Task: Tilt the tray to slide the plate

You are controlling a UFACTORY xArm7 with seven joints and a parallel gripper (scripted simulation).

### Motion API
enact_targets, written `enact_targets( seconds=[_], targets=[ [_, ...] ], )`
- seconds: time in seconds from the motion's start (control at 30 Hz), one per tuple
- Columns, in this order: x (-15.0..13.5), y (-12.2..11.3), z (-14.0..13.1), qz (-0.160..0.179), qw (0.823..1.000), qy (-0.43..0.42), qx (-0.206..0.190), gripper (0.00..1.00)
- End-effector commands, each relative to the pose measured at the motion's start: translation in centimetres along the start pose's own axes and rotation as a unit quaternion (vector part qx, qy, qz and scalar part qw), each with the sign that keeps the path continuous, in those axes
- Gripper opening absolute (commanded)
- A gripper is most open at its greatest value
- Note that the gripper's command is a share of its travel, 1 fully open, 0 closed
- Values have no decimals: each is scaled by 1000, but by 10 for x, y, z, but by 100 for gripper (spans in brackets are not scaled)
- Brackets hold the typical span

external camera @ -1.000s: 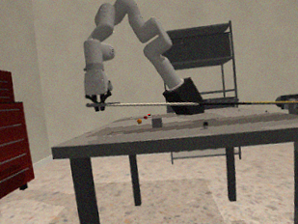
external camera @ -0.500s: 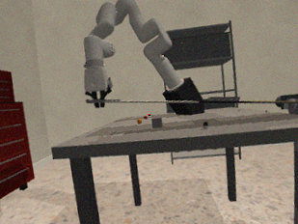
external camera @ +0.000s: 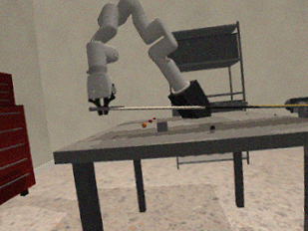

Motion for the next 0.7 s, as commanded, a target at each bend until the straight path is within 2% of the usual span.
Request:
enact_targets(
  seconds=[0.0, 0.07, 0.13, 0.23, 0.27, 0.33, 0.43, 0.67],
  targets=[
    [-1, -1, -1, 1, 1000, 0, -2, 0],
    [-1, -1, -1, 1, 1000, 0, -2, 0],
    [2, -24, -1, 1, 1000, 0, -2, 0],
    [9, -74, 0, 1, 1000, 0, -2, 0],
    [10, -79, 0, 1, 1000, 0, -2, 0],
    [7, -61, 0, 1, 1000, 0, -2, 0],
    [0, -10, -1, 1, 1000, 0, -2, 0],
    [-1, 1, -1, 1, 1000, 0, -2, 0]
  ],
)
Point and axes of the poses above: the point where the finger pads meet when closed, its own y axis out along the fingers, its own x axis across the jaws, z = x × y, the point moved 1 cm from there along -y, back along the fingers, and after that the axes turned 6 degrees about y, right-handed, at the moved point
